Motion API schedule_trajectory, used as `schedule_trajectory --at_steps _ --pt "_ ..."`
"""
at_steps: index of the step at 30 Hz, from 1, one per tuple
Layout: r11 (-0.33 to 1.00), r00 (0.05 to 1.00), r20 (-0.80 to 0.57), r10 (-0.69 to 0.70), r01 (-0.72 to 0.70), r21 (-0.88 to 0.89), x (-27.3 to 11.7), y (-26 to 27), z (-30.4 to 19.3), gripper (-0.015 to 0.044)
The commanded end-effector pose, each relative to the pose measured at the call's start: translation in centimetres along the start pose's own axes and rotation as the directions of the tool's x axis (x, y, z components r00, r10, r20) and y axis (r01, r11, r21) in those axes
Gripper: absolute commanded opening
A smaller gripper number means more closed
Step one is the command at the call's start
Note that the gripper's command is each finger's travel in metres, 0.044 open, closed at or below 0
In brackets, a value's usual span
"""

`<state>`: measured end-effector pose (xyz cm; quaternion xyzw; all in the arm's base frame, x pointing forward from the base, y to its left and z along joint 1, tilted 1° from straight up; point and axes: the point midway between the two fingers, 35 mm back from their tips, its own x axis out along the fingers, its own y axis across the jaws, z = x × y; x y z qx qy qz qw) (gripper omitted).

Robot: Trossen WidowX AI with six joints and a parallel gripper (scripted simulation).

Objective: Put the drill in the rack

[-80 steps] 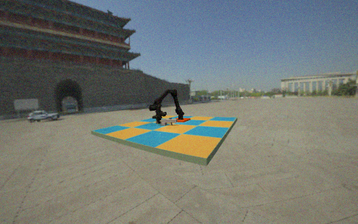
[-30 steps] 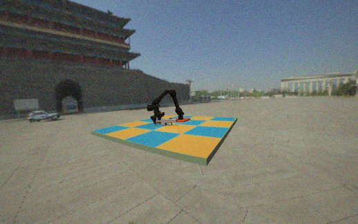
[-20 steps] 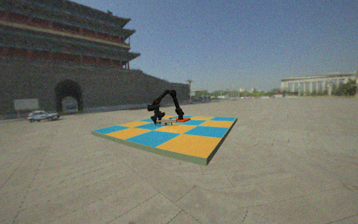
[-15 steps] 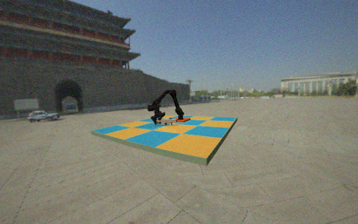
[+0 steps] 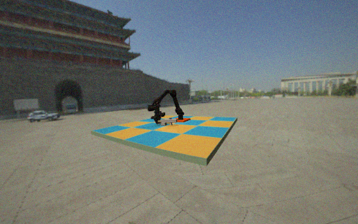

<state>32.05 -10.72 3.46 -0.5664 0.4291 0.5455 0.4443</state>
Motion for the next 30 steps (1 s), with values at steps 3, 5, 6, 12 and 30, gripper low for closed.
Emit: schedule_trajectory --at_steps 3,5,6,12,30 --pt "1.000 1.000 0.000 0.000 0.000 0.000 0.0 0.0 0.0 0.0039" --pt "1.000 1.000 0.000 0.000 0.000 0.000 0.0 0.0 0.0 0.0026" --pt "1.000 1.000 0.000 0.000 0.000 0.000 0.0 0.0 0.0 0.0019" --pt "1.000 1.000 0.001 0.003 -0.003 0.003 -0.2 0.1 0.0 0.0000" --pt "1.000 1.000 0.000 0.003 -0.003 0.003 -0.2 0.1 -1.0 0.0000"
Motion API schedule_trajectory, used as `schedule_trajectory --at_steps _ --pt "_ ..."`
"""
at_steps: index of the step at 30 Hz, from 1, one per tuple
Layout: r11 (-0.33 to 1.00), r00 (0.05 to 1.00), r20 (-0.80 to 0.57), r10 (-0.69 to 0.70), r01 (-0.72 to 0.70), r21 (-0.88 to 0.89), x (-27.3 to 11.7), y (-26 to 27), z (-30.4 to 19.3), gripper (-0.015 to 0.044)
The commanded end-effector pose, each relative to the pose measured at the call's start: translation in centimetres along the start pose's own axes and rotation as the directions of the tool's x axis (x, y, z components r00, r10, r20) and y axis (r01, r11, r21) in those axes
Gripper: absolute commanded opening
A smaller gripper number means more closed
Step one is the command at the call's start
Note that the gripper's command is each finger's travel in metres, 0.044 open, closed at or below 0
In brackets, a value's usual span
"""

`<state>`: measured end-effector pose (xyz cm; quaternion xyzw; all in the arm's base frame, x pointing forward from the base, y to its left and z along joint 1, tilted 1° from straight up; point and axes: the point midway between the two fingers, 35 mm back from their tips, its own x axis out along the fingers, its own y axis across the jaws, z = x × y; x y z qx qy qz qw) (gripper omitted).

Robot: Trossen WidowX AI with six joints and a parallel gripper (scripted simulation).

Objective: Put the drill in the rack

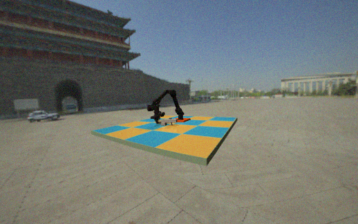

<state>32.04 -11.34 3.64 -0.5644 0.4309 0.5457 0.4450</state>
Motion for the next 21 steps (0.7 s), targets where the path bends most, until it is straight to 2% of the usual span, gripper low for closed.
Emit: schedule_trajectory --at_steps 1,21 --pt "1.000 1.000 -0.002 0.000 0.000 -0.001 0.0 0.0 -0.5 0.0000" --pt "1.000 1.000 -0.005 0.000 0.000 -0.001 -0.1 0.0 -3.5 0.0000"
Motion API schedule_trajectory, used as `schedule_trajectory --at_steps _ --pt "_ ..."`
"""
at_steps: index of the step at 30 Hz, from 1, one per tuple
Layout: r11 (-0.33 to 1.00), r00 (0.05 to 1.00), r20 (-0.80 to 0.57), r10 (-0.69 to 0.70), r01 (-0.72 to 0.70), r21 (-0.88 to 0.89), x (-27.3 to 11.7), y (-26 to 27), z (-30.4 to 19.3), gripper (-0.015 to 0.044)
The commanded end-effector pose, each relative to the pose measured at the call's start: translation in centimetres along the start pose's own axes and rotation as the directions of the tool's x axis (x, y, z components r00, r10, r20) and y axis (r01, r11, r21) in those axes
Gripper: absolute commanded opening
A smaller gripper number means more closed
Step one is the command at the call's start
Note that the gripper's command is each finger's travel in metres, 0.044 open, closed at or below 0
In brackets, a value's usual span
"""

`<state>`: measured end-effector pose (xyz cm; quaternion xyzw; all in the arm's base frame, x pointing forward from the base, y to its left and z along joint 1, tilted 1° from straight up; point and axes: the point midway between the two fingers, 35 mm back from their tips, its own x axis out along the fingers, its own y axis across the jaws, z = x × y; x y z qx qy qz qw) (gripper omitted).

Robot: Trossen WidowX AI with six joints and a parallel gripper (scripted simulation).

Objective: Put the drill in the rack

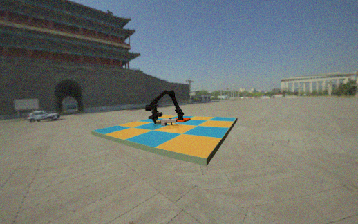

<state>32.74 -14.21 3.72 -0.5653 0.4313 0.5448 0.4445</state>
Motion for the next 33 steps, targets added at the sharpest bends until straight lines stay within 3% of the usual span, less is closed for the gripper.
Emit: schedule_trajectory --at_steps 1,33 --pt "1.000 1.000 -0.002 0.000 0.000 -0.001 -0.1 0.0 -0.8 0.0000" --pt "1.000 1.000 -0.004 0.001 -0.001 -0.001 -0.9 0.1 -3.0 0.0000"
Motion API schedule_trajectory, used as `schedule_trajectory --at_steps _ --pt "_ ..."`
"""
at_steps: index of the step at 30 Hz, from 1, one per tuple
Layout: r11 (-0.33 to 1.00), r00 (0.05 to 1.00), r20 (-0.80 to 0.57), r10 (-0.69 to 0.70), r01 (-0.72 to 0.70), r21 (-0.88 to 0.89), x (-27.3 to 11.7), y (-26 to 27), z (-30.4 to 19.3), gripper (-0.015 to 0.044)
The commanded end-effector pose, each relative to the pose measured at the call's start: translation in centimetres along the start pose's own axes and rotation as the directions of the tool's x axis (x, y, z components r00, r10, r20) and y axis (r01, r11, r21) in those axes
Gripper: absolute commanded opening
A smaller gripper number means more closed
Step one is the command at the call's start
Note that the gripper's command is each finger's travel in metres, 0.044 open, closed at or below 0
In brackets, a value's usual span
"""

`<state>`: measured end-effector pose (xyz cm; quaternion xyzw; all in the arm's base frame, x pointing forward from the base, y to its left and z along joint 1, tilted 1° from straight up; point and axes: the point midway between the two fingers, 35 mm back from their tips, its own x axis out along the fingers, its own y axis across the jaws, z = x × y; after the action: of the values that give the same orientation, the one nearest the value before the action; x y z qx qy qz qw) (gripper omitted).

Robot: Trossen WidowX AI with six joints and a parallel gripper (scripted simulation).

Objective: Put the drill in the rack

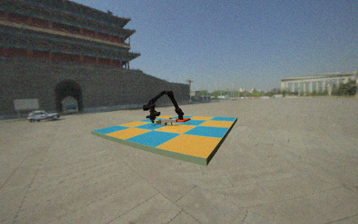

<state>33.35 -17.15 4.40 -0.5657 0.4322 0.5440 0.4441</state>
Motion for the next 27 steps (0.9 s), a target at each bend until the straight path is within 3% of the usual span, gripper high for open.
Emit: schedule_trajectory --at_steps 1,27 --pt "1.000 1.000 -0.002 0.000 0.000 -0.002 -0.3 0.0 0.0 0.0000" --pt "1.000 1.000 -0.002 0.000 0.000 -0.002 -1.9 0.0 0.2 0.0000"
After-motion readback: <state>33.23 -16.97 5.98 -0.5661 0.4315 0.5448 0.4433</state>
